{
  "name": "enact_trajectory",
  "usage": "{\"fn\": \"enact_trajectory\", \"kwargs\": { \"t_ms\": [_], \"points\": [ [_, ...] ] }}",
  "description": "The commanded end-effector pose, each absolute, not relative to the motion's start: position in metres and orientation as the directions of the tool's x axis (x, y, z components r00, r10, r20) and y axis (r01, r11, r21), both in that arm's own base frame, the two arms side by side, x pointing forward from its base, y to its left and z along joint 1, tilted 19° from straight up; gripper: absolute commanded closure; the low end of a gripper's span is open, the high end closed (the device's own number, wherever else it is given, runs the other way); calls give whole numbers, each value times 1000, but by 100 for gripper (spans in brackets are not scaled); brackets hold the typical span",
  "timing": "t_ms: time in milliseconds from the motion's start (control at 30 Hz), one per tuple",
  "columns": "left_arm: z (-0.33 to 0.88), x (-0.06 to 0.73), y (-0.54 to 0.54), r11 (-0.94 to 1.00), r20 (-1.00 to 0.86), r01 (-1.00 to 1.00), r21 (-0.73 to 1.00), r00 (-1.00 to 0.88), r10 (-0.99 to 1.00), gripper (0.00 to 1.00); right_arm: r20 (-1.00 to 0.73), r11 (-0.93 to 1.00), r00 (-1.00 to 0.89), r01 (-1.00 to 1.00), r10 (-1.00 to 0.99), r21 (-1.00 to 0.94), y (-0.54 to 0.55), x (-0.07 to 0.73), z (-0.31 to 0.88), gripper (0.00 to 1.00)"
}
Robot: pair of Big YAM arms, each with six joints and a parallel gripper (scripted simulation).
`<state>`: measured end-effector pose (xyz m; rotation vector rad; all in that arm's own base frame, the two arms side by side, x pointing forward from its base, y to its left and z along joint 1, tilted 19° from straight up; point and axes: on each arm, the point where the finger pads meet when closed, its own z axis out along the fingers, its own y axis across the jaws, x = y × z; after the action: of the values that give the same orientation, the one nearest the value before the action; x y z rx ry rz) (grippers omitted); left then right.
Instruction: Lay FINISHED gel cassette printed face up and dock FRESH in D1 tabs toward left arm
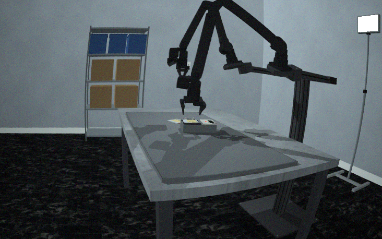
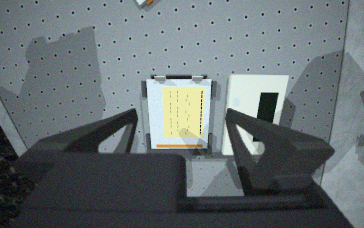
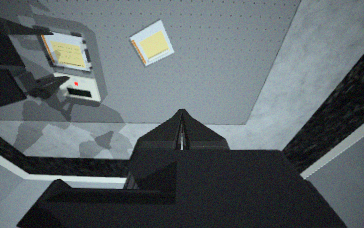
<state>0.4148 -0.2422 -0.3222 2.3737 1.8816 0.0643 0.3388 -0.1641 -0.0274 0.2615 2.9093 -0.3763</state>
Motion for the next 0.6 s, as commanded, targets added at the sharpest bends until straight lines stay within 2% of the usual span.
{"fn": "enact_trajectory", "kwargs": {
  "t_ms": [0,567],
  "points": [
    [-329,423,-240,-220,-43,967,126,226,973,2,-227,948,-960,215,162,-234,-167,341,-22,100],
    [-335,426,-239,-220,-43,967,126,226,973,2,-227,948,-960,215,162,-234,-167,341,-22,100]
  ]
}}
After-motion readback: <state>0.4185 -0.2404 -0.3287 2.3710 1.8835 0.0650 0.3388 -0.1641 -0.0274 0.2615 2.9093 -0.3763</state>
